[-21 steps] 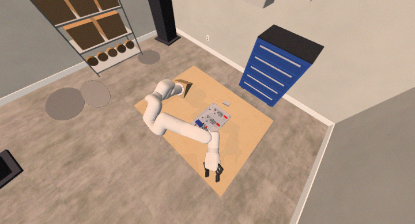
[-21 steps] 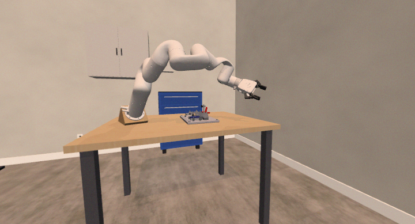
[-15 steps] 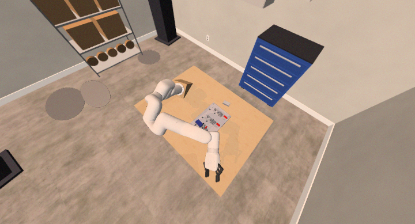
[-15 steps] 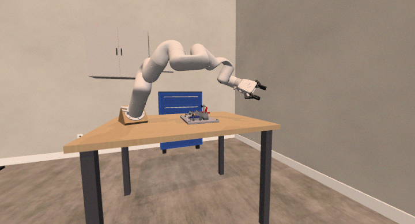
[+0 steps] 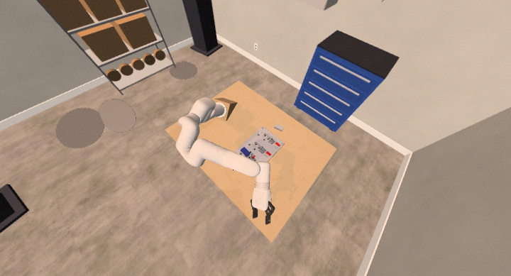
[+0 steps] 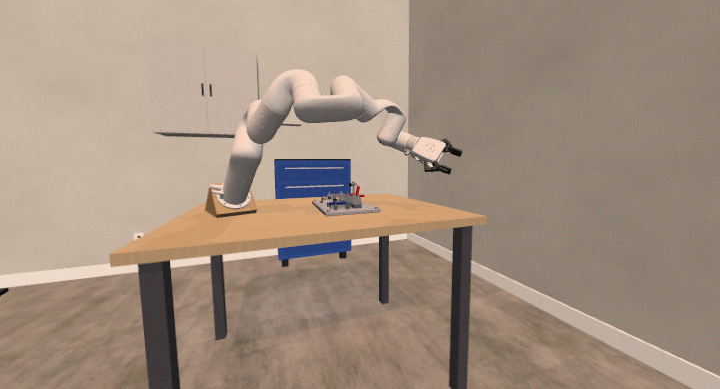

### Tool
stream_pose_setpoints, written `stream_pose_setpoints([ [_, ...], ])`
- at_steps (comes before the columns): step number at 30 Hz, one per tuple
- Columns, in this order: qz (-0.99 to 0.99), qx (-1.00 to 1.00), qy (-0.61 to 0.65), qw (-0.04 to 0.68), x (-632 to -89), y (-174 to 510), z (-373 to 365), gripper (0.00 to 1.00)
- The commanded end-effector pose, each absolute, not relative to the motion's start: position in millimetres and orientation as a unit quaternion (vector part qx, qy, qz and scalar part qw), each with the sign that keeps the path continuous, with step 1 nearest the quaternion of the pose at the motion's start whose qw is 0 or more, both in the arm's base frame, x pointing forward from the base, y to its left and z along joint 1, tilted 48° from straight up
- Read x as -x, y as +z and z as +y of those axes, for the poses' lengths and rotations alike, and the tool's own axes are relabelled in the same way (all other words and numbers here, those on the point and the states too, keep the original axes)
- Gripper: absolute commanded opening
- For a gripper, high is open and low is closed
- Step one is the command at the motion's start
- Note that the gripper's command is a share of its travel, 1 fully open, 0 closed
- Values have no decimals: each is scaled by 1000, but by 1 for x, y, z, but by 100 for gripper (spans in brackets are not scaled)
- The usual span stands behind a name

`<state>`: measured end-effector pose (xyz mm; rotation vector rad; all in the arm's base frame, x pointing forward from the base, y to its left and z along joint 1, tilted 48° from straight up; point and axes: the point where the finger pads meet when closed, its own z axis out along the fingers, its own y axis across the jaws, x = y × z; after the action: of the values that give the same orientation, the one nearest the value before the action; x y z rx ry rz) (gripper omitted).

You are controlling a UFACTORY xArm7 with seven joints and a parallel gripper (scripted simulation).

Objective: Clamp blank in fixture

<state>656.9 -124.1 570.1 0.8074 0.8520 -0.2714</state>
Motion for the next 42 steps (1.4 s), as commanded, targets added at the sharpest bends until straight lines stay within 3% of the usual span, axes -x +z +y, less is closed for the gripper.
stream_pose_setpoints([
  [1,396,-400,-108,820,-652,567,-119,100],
  [21,324,-610,57,721,-590,498,-80,100],
  [30,305,-645,81,697,-576,483,-71,100],
  [42,233,-744,135,612,-527,433,-41,100],
])
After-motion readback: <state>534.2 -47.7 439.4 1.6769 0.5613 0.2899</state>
